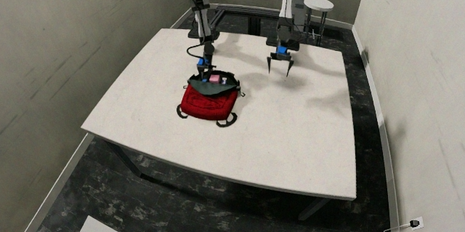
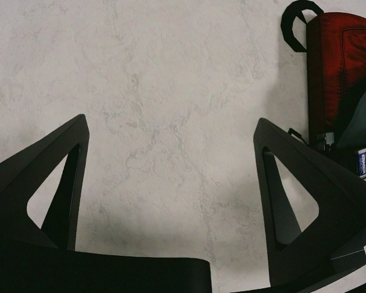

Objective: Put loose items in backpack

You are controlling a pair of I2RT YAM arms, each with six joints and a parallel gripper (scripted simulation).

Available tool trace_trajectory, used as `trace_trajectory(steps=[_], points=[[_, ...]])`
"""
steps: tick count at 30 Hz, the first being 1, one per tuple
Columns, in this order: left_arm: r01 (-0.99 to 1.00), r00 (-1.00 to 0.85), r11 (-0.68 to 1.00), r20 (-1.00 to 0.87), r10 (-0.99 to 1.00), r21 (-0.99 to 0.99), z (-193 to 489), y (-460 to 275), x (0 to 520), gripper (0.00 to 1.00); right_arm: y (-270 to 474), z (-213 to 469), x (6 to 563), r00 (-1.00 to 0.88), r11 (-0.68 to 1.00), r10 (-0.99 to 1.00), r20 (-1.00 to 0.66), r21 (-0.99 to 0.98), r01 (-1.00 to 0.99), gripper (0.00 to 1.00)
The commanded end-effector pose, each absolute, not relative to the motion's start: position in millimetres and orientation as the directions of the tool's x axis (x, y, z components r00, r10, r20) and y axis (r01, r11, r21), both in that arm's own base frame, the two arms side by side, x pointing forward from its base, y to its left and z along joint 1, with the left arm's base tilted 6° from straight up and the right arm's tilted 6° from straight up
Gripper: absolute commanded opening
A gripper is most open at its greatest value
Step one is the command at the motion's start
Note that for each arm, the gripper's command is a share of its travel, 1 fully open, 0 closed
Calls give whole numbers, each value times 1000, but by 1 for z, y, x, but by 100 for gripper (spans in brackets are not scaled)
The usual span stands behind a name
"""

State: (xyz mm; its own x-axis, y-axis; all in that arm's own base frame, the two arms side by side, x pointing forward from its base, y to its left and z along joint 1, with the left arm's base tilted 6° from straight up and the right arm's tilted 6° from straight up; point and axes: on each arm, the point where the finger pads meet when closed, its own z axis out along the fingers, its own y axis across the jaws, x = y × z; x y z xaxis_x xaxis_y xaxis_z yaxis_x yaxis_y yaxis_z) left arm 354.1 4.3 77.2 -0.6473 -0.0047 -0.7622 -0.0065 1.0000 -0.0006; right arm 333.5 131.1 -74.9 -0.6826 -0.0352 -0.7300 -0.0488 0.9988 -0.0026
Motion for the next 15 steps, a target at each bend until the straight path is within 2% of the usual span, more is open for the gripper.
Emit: trace_trajectory(steps=[1, 15], points=[[1, -634, 1000, -773, 1, 0, 83, 2, 357, 90, 137, -56, 338, -658, 999, -21, -753, 16, -50, 36], [1, -634, 1000, -773, 1, 0, 83, 2, 357, 90, 138, -37, 336, -656, 999, -20, -755, 17, -50, 36]])
